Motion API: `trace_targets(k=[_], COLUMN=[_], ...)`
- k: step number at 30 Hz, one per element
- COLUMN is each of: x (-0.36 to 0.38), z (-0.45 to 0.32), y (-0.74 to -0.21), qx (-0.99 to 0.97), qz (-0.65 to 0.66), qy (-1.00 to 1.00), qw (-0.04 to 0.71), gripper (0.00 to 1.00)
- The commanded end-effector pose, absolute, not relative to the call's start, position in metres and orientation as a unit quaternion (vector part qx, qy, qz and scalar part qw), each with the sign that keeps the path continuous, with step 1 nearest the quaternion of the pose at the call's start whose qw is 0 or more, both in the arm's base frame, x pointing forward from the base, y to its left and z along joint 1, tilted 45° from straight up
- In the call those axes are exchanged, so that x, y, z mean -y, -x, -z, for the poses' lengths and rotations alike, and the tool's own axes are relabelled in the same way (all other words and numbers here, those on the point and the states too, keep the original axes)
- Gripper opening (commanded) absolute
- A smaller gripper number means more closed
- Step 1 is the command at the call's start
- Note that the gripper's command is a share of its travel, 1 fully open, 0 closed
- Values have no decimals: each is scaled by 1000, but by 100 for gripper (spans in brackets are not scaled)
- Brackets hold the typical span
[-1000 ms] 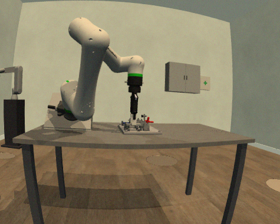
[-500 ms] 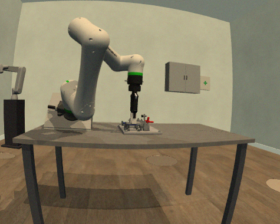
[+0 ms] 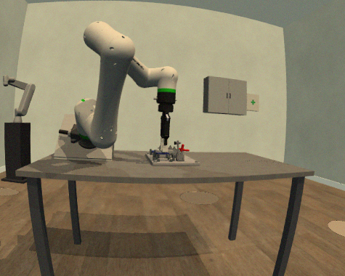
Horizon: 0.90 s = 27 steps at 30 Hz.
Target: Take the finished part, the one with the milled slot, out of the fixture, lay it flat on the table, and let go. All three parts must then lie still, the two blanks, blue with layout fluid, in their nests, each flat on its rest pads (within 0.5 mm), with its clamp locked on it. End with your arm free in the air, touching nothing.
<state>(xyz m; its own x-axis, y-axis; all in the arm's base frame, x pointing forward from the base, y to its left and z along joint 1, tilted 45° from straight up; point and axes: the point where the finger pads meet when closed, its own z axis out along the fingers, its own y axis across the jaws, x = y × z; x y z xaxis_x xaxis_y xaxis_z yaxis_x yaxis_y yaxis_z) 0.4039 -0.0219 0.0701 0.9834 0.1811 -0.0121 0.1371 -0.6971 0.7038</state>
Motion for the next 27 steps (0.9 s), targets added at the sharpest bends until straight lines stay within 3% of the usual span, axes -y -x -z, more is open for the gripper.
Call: trace_targets(k=[1,27], x=[19,1], z=[-73,-93], y=[-403,-393], qx=[-86,-86], qz=[-29,-29], qy=[-921,-921], qw=[379,379], gripper=[0,0])
